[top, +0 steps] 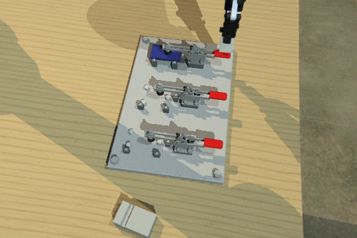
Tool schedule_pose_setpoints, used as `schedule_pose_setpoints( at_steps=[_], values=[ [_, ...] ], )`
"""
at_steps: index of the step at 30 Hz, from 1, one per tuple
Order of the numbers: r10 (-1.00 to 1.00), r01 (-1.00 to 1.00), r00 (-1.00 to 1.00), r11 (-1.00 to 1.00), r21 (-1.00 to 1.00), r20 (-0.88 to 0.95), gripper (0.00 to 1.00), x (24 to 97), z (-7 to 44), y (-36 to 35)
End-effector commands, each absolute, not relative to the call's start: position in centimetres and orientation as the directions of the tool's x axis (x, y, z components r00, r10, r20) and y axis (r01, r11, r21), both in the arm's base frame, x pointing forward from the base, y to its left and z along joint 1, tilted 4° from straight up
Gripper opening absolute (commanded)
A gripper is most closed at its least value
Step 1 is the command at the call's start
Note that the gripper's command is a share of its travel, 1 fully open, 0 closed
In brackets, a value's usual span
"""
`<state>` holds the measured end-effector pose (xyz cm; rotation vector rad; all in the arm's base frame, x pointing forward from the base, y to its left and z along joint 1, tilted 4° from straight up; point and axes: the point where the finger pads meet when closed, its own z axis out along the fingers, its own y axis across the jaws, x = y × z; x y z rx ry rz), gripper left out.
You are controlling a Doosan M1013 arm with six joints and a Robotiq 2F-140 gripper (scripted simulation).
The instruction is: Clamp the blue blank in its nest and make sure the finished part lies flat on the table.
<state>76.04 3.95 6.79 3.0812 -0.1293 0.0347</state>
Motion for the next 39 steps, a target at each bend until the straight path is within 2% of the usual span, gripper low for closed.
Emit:
schedule_pose_setpoints(
  at_steps=[1,16,27,28,39],
  values=[
    [-0.083,-0.084,0.996,-0.995,0.056,0.025,0.00,76.0,7.3,4.0],
    [-0.083,-0.084,0.996,-0.995,0.056,0.025,0.00,75.9,11.9,4.3],
    [-0.083,-0.084,0.996,-0.995,0.056,0.025,0.00,75.9,12.6,4.3],
    [-0.083,-0.084,0.996,-0.995,0.056,0.025,1.00,75.9,12.6,4.3],
    [-0.083,-0.084,0.996,-0.995,0.056,0.025,1.00,75.9,12.6,4.3]
  ],
)
